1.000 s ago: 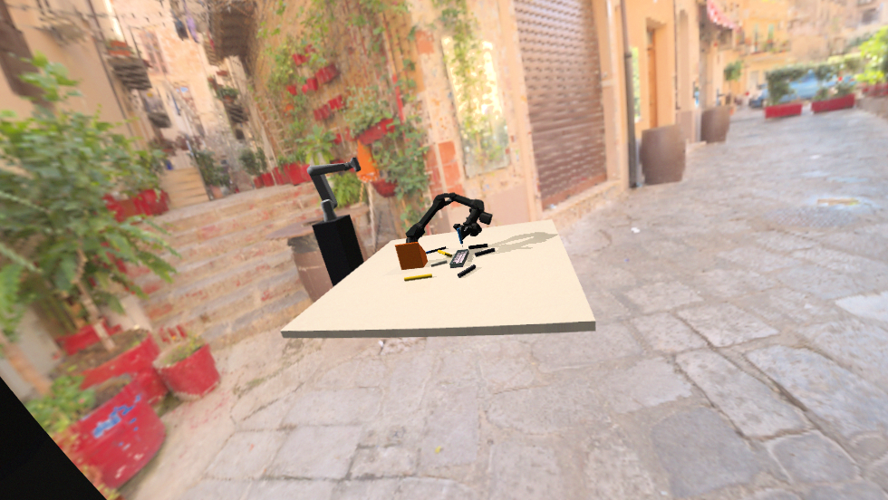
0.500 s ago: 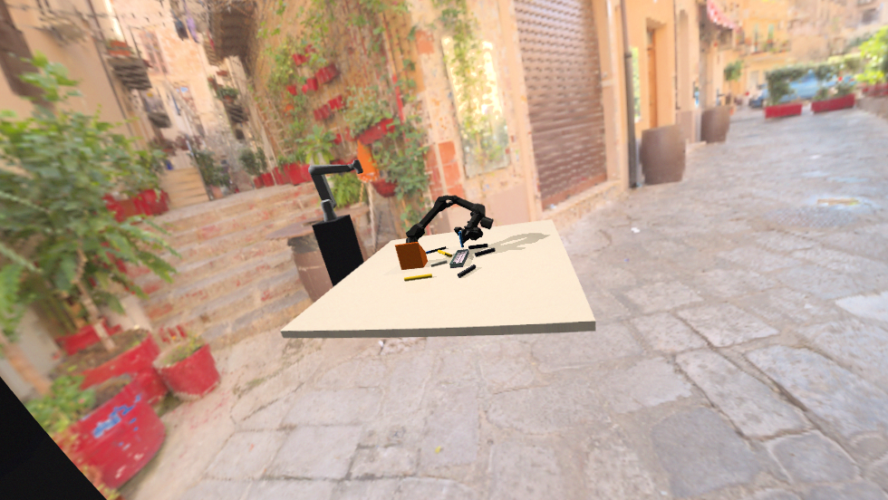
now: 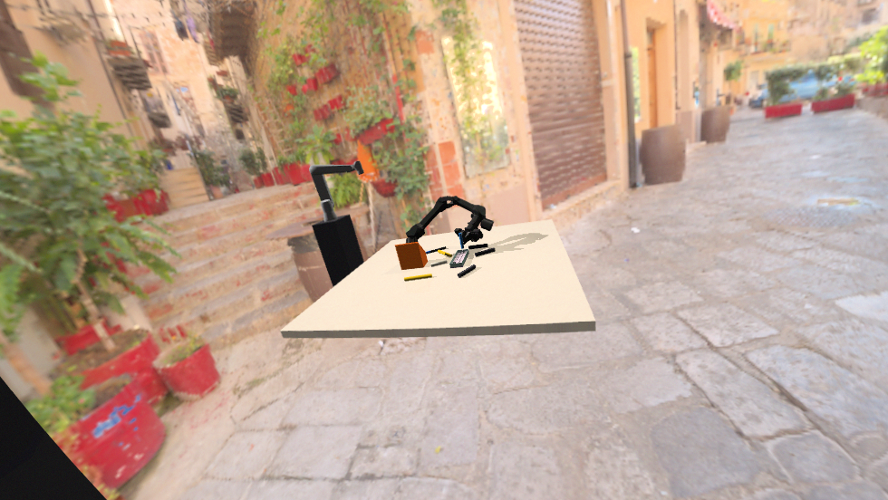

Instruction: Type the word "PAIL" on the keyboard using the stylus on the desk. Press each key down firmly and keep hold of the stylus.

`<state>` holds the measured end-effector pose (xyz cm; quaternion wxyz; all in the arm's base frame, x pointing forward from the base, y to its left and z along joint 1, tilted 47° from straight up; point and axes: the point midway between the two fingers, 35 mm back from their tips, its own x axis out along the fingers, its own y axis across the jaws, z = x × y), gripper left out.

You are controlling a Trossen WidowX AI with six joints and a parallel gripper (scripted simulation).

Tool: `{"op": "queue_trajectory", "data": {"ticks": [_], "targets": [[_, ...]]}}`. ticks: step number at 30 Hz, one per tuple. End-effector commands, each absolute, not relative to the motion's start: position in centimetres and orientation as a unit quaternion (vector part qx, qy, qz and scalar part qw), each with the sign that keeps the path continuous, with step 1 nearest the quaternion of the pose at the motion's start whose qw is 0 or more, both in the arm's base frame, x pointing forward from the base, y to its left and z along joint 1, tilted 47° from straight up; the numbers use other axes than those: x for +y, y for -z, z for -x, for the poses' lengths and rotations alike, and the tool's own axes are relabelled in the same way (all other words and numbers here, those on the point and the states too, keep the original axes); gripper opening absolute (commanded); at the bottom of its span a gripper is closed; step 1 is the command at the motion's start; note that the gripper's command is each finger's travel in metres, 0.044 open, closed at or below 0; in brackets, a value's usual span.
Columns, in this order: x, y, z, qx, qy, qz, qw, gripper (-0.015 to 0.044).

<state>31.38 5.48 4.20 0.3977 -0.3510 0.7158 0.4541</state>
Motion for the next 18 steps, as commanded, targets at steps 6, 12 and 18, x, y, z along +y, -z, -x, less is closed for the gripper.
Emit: {"op": "queue_trajectory", "data": {"ticks": [6,12,18], "targets": [[5.69,-3.92,-31.51,0.717,-0.453,0.349,0.399,0.0081],[5.91,-3.71,-31.51,0.717,-0.454,0.349,0.399,0.0081],[6.12,-3.52,-31.51,0.717,-0.454,0.349,0.399,0.0081]]}}
